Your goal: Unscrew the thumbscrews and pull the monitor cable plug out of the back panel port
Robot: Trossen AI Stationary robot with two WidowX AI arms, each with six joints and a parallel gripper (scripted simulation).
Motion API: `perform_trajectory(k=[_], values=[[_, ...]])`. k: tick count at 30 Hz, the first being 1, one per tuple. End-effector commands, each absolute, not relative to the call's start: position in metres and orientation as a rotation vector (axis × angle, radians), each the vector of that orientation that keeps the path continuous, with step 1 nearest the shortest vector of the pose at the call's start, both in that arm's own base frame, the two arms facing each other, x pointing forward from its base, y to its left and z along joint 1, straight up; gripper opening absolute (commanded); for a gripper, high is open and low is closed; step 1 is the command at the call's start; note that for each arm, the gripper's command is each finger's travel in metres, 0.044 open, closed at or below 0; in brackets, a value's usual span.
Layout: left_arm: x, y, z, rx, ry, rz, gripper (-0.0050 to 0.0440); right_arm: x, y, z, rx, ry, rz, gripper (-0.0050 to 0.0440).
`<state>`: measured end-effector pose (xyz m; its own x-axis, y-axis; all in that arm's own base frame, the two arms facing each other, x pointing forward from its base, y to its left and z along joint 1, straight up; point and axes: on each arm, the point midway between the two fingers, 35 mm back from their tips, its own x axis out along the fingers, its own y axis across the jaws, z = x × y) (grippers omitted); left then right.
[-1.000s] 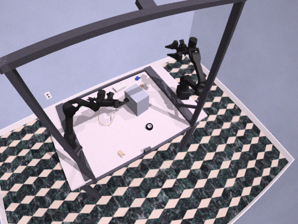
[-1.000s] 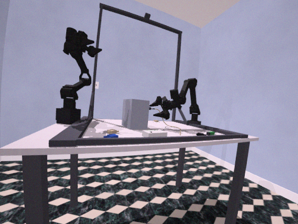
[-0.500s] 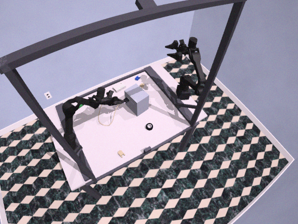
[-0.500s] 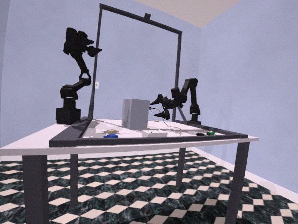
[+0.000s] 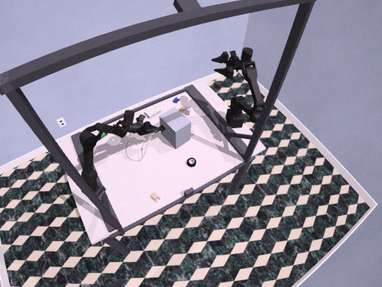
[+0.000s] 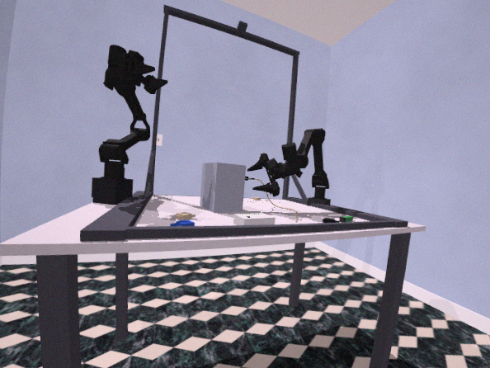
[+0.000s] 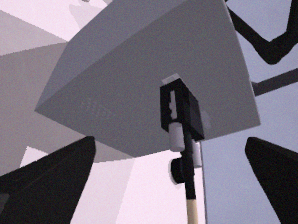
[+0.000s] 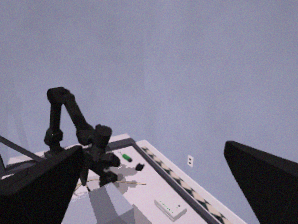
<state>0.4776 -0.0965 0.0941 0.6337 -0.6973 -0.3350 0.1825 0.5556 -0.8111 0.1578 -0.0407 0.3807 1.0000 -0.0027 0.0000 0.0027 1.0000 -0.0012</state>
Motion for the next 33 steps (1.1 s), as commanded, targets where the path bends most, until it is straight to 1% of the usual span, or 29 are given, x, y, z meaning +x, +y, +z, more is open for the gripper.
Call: perform_trajectory(k=[1,11,26,28,31,33], values=[[0.4820,-0.0960,0.1085,-0.826,0.685,-0.588,0.0440,0.1576,-0.0394,0.3833,-0.005,-0.001,0.000,0.0440],[0.4820,-0.0959,0.1086,-0.828,0.687,-0.588,0.0440,0.1576,-0.0394,0.3833,-0.005,-0.001,0.000,0.0440],[0.4820,-0.0959,0.1086,-0.828,0.687,-0.588,0.0080,0.1576,-0.0394,0.3833,-0.005,-0.001,0.000,0.0440],[0.4820,-0.0959,0.1086,-0.828,0.687,-0.588,0.0080,0.1576,-0.0394,0.3833,-0.005,-0.001,0.000,0.0440],[0.4820,-0.0959,0.1086,-0.828,0.687,-0.588,0.0008,0.1576,-0.0394,0.3833,-0.005,-0.001,0.000,0.0440],[0.4820,-0.0959,0.1086,-0.828,0.687,-0.588,0.0000,0.1576,-0.0394,0.3833,-0.005,-0.001,0.000,0.0440]])
